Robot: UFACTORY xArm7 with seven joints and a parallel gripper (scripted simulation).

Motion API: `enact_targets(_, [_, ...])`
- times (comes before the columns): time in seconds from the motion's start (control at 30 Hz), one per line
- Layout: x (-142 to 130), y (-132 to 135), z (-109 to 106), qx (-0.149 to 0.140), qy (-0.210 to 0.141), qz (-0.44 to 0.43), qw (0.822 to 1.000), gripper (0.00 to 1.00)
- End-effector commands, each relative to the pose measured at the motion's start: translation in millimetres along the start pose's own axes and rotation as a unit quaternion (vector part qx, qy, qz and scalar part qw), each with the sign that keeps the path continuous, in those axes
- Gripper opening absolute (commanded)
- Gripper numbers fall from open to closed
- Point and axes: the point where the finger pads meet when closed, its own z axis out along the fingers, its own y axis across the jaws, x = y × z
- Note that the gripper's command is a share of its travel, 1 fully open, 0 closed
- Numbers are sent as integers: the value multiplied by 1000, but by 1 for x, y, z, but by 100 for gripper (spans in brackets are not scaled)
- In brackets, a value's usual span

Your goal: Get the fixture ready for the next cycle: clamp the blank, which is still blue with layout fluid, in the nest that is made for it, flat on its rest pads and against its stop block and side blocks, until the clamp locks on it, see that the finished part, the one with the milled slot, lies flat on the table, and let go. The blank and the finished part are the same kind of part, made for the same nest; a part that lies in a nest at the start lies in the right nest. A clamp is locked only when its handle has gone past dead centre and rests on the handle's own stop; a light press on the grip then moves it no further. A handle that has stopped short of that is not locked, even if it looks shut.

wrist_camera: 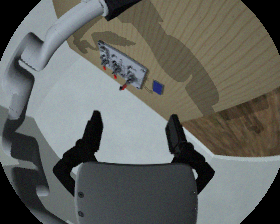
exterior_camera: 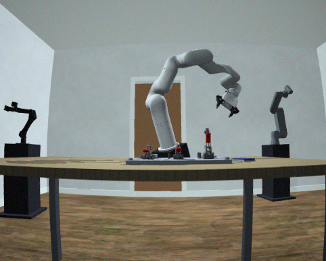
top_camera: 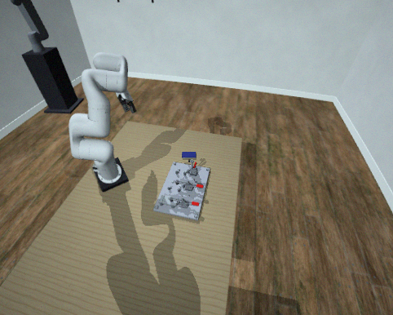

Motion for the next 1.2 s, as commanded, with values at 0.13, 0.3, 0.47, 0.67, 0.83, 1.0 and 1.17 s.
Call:
enact_targets(0.13, [-1,0,-1,-2,1,1,1000,100])
enact_targets(0.3, [-1,0,-1,-2,1,1,1000,100])
enact_targets(0.47, [-1,0,-1,-2,1,1,1000,100])
enact_targets(0.67, [-4,-2,-1,-3,1,9,1000,100])
enact_targets(0.83, [-35,-17,-1,-11,2,80,997,100])
enact_targets(1.0, [-72,-39,4,-20,7,170,985,100])
enact_targets(1.17, [-88,-49,6,-23,10,207,978,100])
